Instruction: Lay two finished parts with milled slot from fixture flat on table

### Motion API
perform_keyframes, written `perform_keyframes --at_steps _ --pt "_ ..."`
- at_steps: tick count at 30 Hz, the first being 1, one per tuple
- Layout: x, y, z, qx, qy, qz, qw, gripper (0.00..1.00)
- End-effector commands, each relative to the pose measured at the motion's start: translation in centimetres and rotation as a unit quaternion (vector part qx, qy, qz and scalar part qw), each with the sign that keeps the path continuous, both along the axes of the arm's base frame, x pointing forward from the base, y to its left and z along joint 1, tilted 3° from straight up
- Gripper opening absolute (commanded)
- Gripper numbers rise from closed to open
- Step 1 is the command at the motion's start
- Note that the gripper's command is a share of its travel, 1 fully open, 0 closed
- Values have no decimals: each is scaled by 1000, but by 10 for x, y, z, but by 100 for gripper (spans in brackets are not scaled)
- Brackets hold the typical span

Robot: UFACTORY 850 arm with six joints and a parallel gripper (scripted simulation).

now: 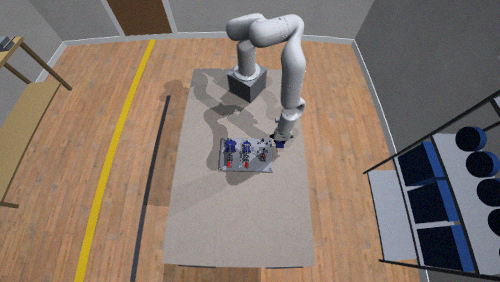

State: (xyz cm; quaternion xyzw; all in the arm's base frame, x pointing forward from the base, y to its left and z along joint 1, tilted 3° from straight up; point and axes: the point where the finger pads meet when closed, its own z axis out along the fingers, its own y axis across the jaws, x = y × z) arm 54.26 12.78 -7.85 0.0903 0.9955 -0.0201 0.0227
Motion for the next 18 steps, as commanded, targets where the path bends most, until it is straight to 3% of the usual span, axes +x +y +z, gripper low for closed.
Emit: perform_keyframes --at_steps 1,18 --pt "2 7 1 1 0 0 1000 0" --pt "4 17 0 1 0 0 1000 0"
